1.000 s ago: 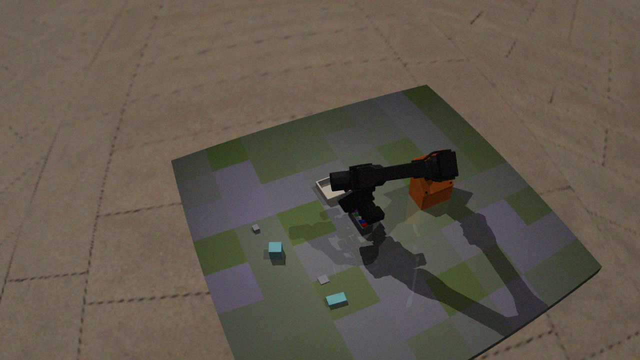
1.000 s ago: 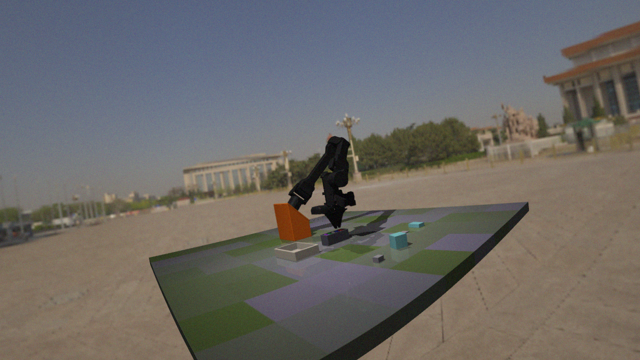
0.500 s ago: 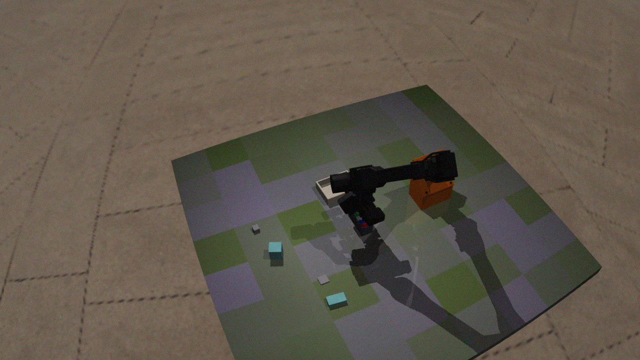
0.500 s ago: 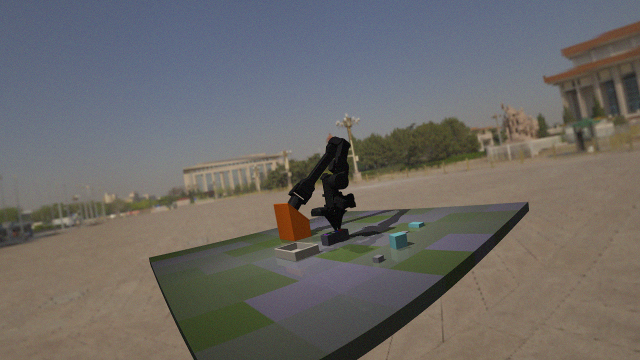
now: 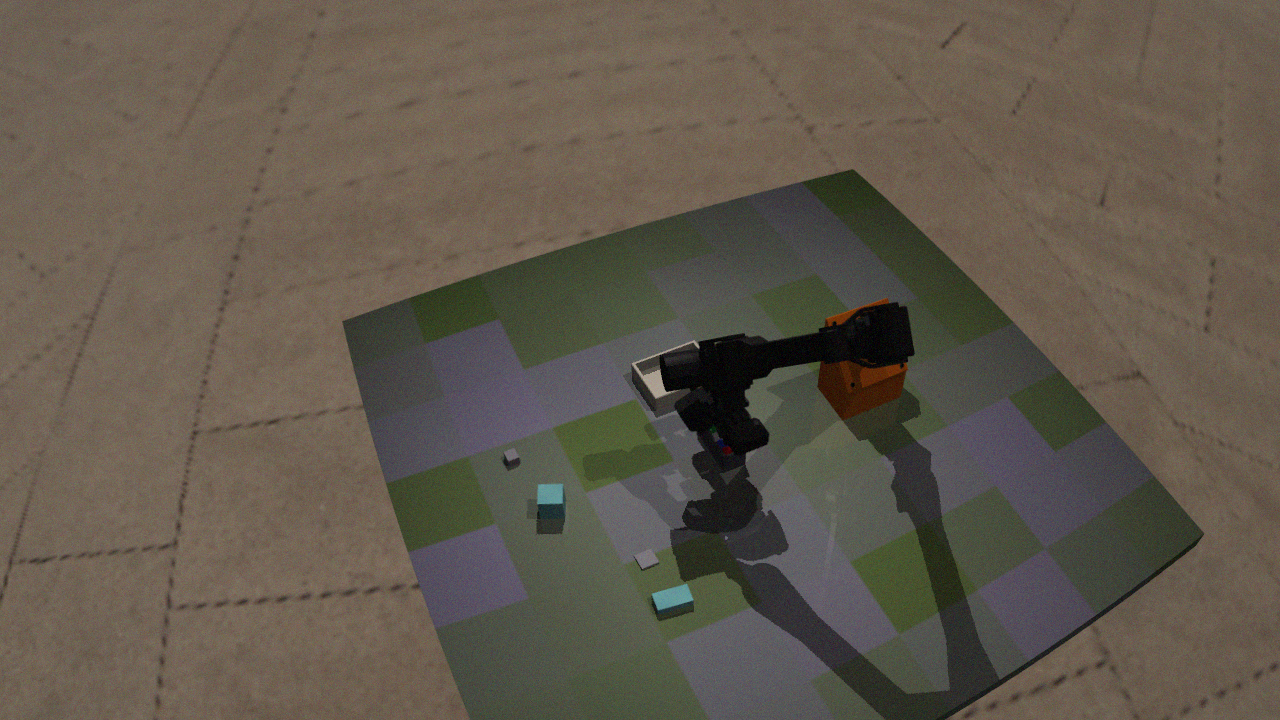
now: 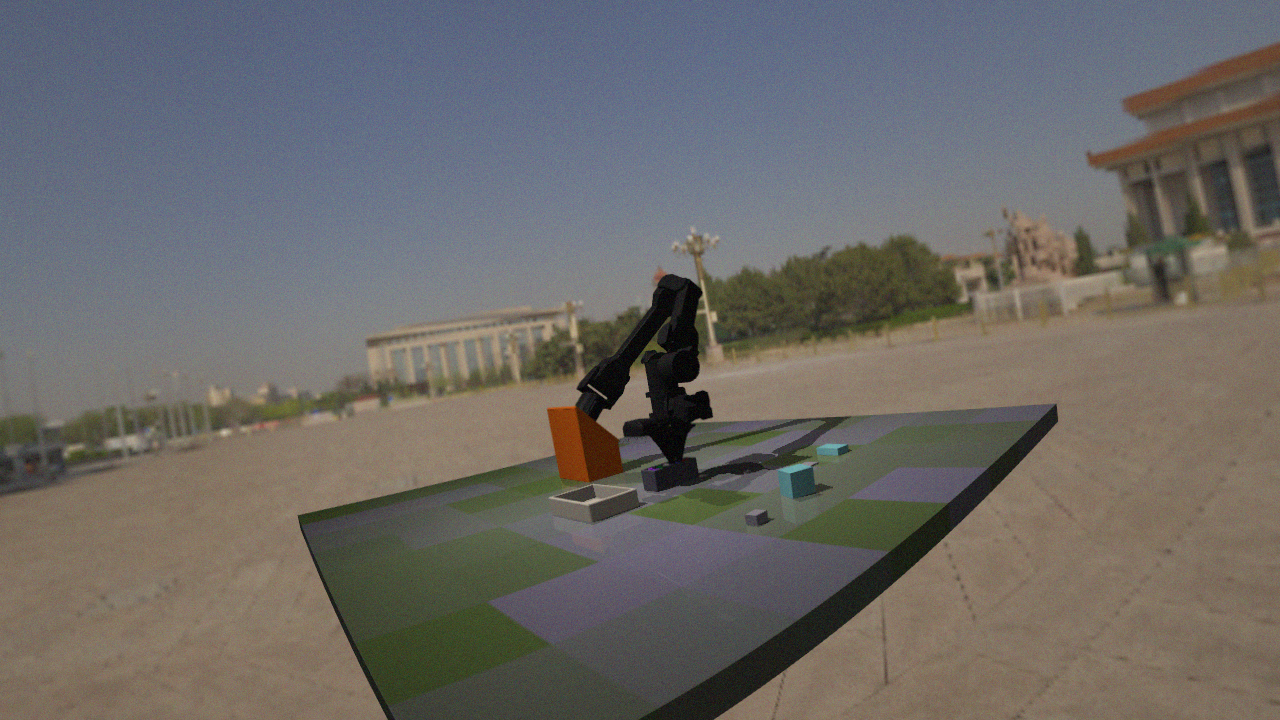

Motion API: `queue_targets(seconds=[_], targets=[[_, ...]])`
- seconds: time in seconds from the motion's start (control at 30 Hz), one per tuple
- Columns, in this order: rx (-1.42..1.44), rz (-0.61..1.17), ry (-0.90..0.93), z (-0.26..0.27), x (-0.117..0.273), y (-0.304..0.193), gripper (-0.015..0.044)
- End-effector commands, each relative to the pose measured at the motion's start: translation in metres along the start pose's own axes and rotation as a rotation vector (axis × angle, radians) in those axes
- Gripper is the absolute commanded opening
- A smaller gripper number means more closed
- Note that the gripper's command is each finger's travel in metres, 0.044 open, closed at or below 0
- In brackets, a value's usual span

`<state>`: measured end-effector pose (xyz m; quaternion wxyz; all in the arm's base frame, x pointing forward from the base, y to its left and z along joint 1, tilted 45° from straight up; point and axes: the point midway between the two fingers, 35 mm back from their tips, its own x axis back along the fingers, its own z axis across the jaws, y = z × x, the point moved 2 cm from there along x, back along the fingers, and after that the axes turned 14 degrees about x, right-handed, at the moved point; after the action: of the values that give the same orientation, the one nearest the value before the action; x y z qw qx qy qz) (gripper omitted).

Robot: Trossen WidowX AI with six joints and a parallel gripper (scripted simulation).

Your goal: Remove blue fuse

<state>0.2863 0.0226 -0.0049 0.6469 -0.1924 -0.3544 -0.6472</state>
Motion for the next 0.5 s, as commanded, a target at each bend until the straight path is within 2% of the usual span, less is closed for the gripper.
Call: queue_targets(seconds=[0.0, 0.17, 0.47], targets=[[-0.005, 0.003, 0.006, 0.0008, -0.0031, -0.0014, 0.0065], [-0.005, 0.003, 0.006, 0.0008, -0.0031, -0.0014, 0.0065], [-0.001, 0.004, 0.002, 0.0003, -0.0021, -0.001, 0.0005]])
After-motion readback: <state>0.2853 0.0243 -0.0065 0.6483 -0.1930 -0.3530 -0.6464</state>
